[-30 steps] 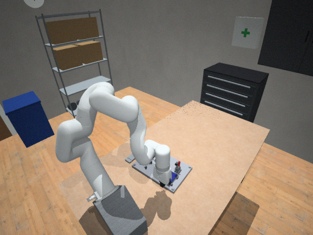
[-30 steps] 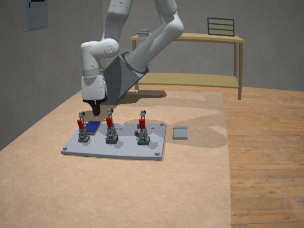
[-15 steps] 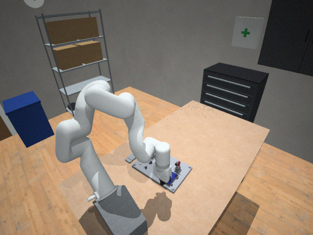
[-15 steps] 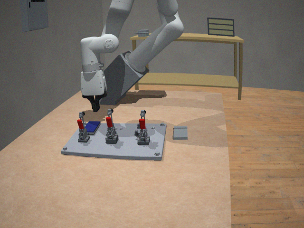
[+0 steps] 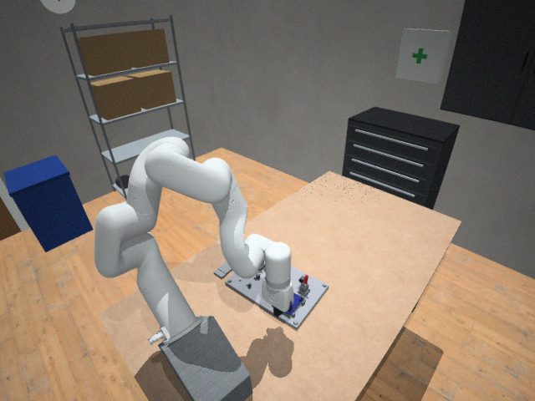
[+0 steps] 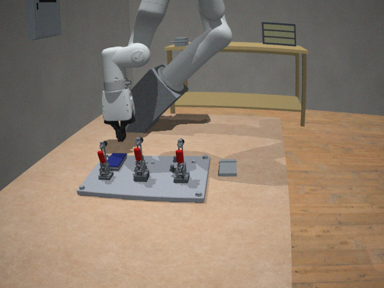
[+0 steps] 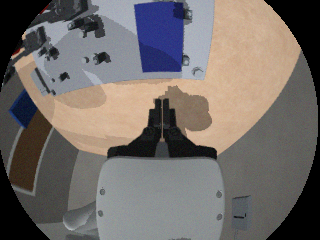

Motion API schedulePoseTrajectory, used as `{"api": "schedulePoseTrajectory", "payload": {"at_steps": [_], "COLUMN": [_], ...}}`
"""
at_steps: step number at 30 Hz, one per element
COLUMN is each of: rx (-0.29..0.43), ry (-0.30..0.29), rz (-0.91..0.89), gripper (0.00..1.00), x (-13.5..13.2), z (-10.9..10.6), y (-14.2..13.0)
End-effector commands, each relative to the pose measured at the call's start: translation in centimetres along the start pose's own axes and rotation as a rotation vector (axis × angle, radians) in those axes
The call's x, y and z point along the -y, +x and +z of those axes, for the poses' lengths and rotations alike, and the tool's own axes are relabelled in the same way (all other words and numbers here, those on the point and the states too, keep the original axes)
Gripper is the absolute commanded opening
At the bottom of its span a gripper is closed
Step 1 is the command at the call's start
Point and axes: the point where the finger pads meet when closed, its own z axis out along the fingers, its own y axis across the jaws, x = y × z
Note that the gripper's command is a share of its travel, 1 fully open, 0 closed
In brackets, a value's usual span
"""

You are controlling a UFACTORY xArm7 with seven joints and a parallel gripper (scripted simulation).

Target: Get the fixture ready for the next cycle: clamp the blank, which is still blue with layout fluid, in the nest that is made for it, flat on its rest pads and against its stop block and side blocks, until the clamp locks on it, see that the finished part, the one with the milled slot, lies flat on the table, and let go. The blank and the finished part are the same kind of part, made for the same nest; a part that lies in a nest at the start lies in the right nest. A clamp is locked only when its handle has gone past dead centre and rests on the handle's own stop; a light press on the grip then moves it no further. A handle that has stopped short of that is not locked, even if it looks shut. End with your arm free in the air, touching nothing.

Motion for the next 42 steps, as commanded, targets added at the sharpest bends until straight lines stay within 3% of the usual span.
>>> {"api": "schedulePoseTrajectory", "payload": {"at_steps": [1,10,22,34,42], "rx": [-0.002,-0.002,-0.002,-0.002,-0.002], "ry": [-0.004,-0.004,-0.004,-0.004,-0.004], "rz": [0.0,0.0,0.0,0.0,0.0], "gripper": [0.0,0.0,0.0,0.0,0.0], "x": [-0.1,0.5,4.6,5.5,5.5], "z": [-0.1,-0.1,-0.1,-0.1,1.3], "y": [0.1,0.9,6.7,8.0,8.0]}}
